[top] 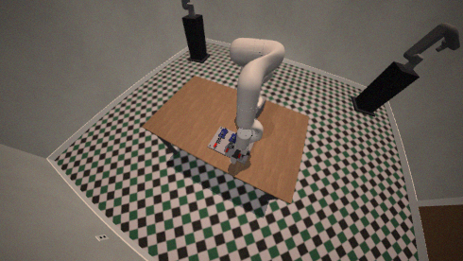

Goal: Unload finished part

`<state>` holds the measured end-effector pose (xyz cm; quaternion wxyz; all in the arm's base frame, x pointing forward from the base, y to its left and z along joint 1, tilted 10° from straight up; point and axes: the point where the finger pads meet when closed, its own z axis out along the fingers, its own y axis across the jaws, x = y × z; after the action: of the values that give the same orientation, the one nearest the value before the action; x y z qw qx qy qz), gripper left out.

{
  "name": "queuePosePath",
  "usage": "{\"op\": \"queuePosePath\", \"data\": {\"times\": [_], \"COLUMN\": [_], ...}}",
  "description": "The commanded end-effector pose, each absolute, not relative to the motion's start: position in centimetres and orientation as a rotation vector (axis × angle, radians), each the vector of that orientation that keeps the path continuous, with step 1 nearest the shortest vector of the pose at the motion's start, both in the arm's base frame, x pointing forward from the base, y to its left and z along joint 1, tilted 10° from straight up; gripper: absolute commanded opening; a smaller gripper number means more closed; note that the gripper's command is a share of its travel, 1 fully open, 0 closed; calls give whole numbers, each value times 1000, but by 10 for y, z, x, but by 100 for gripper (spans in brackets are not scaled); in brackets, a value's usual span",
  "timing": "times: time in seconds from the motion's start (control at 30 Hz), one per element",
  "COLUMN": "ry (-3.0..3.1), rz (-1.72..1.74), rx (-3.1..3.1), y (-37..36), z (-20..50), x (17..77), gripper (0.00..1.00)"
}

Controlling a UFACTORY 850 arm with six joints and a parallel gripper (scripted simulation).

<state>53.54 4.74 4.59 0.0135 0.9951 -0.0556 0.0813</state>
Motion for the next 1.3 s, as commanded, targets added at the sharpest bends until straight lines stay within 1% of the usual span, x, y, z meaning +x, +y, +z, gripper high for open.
{"op": "queuePosePath", "data": {"times": [0.0, 1.27], "ry": [-174, -174], "rz": [261, 261], "rx": [3096, 3096], "y": [47, 47], "z": [38, 32], "x": [538, 539], "gripper": [47, 47]}}
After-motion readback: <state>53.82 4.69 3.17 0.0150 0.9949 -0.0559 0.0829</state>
